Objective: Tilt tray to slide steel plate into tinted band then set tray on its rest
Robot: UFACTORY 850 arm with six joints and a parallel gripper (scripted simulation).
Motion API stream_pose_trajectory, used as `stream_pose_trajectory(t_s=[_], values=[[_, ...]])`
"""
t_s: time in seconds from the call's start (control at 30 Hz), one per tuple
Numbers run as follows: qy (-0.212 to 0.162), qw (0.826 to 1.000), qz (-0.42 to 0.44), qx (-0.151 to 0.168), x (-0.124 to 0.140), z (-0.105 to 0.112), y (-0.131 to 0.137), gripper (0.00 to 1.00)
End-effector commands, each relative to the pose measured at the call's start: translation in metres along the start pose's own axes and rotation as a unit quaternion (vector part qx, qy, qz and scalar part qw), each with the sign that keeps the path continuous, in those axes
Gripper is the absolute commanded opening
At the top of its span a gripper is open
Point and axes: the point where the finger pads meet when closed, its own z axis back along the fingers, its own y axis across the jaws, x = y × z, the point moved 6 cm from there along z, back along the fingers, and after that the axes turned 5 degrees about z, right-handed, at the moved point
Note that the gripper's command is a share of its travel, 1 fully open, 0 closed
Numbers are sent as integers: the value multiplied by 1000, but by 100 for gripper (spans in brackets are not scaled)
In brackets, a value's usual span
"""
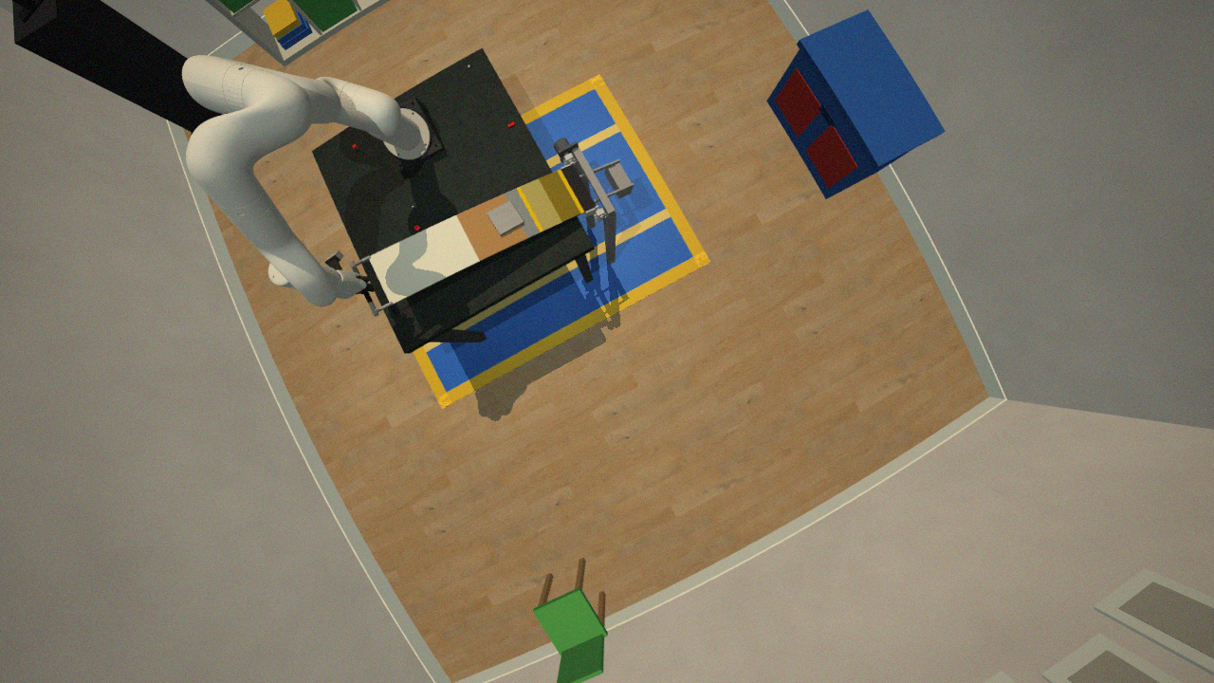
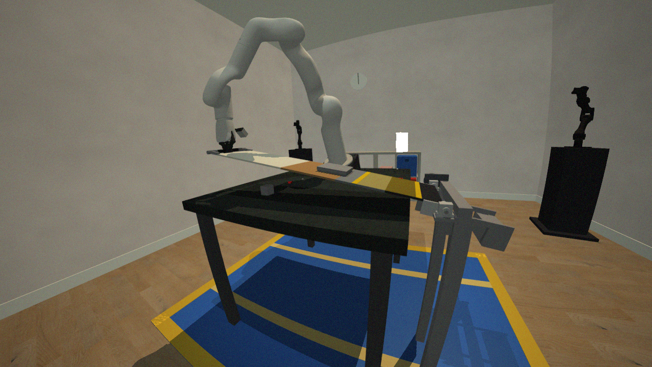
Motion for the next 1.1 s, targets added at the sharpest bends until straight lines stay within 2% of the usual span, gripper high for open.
stream_pose_trajectory(t_s=[0.0,0.4,0.47,0.57,0.6,0.67,0.77,1.07], values=[[-1,1000,0,0,1,-2,-1,0],[-1,1000,0,0,1,-4,-1,0],[-1,1000,0,0,1,17,3,0],[-1,1000,0,0,2,68,14,0],[-1,1000,0,0,2,73,16,0],[-1,1000,0,0,2,55,11,0],[-1,1000,0,0,1,4,0,0],[-1,1000,0,0,1,-5,-2,0]])
